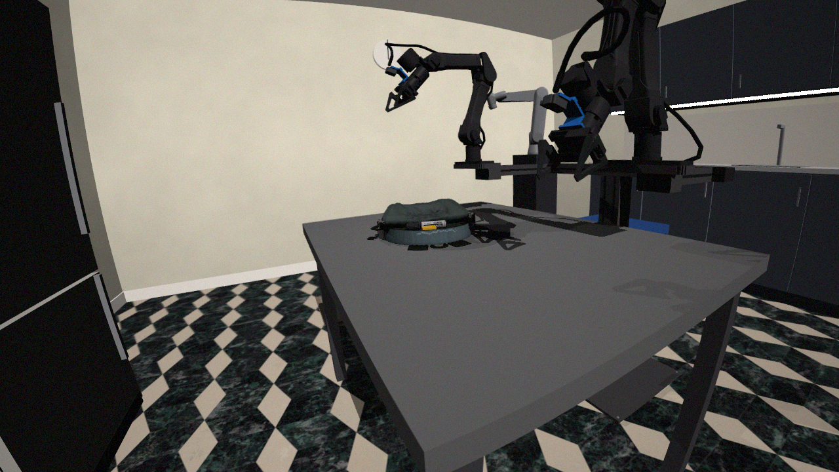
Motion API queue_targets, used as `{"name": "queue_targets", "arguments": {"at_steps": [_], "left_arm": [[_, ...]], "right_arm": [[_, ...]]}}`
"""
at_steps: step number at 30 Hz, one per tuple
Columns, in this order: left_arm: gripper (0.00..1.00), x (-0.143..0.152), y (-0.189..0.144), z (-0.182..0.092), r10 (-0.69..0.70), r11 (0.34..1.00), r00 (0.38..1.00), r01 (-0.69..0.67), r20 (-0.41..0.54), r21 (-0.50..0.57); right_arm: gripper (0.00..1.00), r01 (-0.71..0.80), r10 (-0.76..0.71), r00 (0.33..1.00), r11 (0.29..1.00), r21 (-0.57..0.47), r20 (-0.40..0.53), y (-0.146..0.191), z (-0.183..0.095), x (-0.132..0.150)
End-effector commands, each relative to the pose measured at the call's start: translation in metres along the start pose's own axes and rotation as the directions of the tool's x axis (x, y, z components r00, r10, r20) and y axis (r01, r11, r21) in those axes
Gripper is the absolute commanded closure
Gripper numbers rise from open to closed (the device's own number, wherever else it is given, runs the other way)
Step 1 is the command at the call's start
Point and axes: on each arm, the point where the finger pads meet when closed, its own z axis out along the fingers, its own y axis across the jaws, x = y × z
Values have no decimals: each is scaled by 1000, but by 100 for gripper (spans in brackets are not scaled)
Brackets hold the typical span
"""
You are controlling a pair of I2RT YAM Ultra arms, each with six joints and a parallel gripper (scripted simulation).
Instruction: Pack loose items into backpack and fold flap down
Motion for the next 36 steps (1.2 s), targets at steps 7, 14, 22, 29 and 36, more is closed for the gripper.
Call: {"name": "queue_targets", "arguments": {"at_steps": [7,14,22,29,36], "left_arm": [[10,-18,0,12,56,997,998,-55,-5,62],[10,-19,-2,13,55,997,998,-54,-6,62],[10,-21,-3,13,53,997,999,-52,-4,59],[10,-21,-3,14,51,997,999,-50,-6,56],[10,-28,-1,13,46,997,999,-47,11,53]], "right_arm": [[100,-28,27,999,999,-17,-23,-1,10,8],[100,-130,113,985,983,-127,-129,9,37,46],[100,-223,175,958,952,-210,-225,17,59,77],[100,-337,231,911,895,-293,-341,27,85,115],[100,-395,251,886,848,-353,-389,31,104,125]]}}
